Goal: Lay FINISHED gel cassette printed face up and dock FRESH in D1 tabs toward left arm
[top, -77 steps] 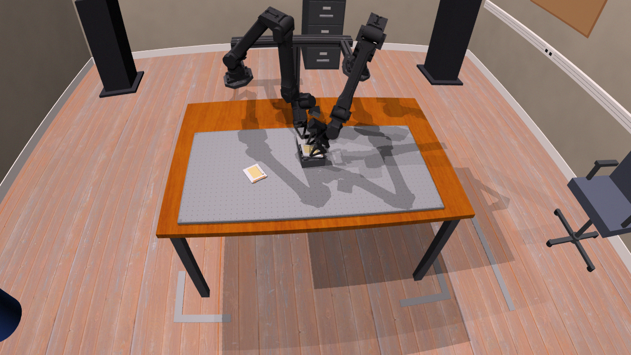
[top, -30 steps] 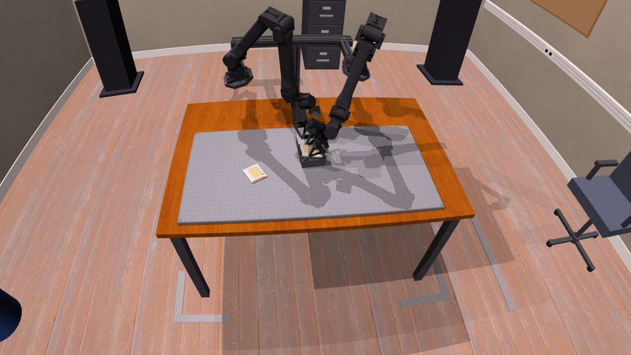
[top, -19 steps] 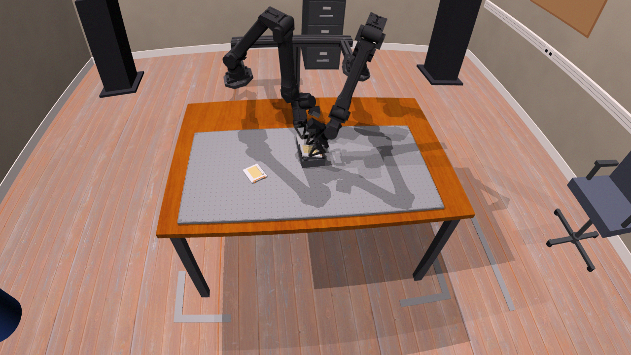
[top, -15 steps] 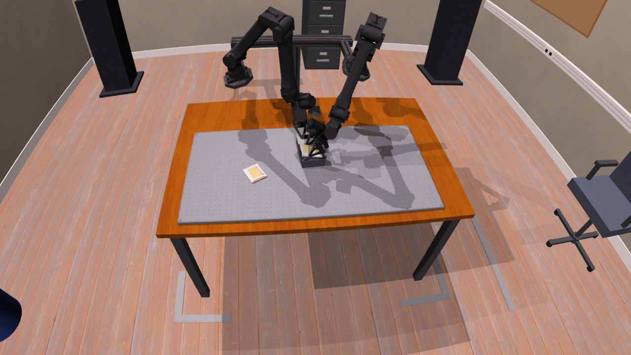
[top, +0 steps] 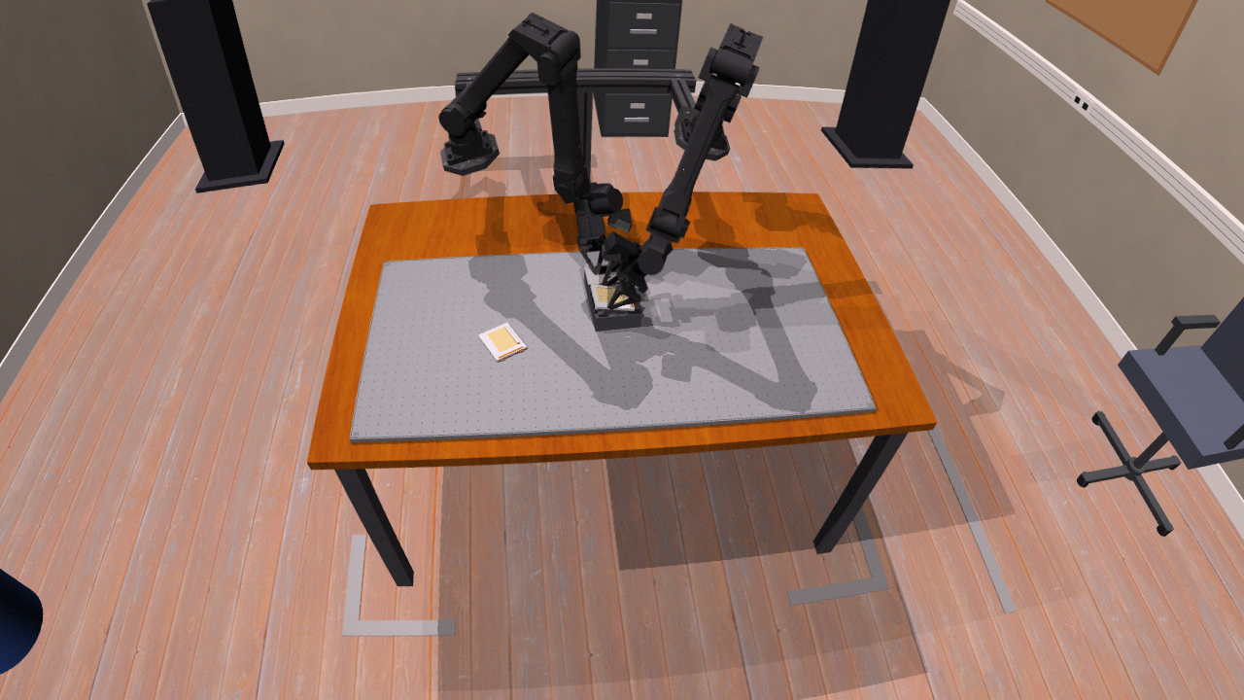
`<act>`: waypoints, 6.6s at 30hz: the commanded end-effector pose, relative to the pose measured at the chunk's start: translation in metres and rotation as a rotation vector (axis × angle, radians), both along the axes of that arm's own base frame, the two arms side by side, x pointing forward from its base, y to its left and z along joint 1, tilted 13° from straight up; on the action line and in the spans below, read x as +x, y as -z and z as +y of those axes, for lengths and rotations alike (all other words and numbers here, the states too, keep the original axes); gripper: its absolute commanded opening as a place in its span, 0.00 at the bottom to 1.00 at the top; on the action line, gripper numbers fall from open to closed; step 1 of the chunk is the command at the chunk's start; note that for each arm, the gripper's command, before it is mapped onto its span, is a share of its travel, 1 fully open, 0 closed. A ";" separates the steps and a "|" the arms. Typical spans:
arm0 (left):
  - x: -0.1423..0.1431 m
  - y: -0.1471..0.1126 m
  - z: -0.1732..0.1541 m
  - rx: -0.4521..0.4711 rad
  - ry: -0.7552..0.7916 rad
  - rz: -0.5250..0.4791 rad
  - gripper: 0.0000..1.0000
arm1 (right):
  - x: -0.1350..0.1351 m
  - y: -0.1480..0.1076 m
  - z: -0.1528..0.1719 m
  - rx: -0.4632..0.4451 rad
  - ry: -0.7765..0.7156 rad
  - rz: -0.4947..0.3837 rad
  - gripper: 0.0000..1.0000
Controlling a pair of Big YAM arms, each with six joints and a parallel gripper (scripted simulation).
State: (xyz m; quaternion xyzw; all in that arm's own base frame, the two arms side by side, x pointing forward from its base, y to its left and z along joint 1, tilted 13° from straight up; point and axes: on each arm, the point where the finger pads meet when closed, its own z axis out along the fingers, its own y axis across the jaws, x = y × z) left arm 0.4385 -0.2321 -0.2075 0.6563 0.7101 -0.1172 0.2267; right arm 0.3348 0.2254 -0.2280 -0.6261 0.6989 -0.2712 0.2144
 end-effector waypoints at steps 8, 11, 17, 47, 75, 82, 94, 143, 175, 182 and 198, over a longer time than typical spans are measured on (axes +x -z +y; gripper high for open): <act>0.009 -0.011 -0.017 -0.007 0.008 -0.013 0.00 | -0.028 0.054 -0.041 -0.087 0.007 0.116 0.00; 0.009 -0.011 -0.017 -0.007 0.008 -0.013 0.00 | -0.028 0.054 -0.041 -0.087 0.007 0.116 0.00; 0.009 -0.011 -0.017 -0.007 0.008 -0.013 0.00 | -0.028 0.054 -0.041 -0.087 0.007 0.116 0.00; 0.008 -0.018 -0.019 -0.009 0.009 -0.018 0.00 | -0.028 0.054 -0.041 -0.087 0.007 0.116 0.00; 0.005 -0.024 -0.018 -0.002 0.009 -0.012 0.00 | -0.028 0.054 -0.041 -0.087 0.007 0.116 0.00; 0.002 -0.026 -0.018 -0.002 0.009 -0.012 0.00 | -0.028 0.054 -0.041 -0.087 0.007 0.116 0.00; 0.000 -0.030 -0.018 -0.002 0.008 -0.011 0.00 | -0.028 0.054 -0.041 -0.087 0.007 0.116 0.00; -0.001 -0.038 -0.020 -0.001 0.008 -0.010 0.00 | -0.028 0.054 -0.041 -0.087 0.007 0.116 0.00; 0.000 -0.033 -0.012 0.003 0.003 -0.009 0.00 | -0.028 0.054 -0.041 -0.087 0.007 0.116 0.00; 0.000 -0.033 -0.012 0.003 0.003 -0.009 0.00 | -0.025 0.049 -0.037 0.002 -0.001 0.000 0.00; 0.000 -0.033 -0.012 0.003 0.003 -0.009 0.00 | -0.018 0.035 -0.027 0.002 -0.001 0.000 0.00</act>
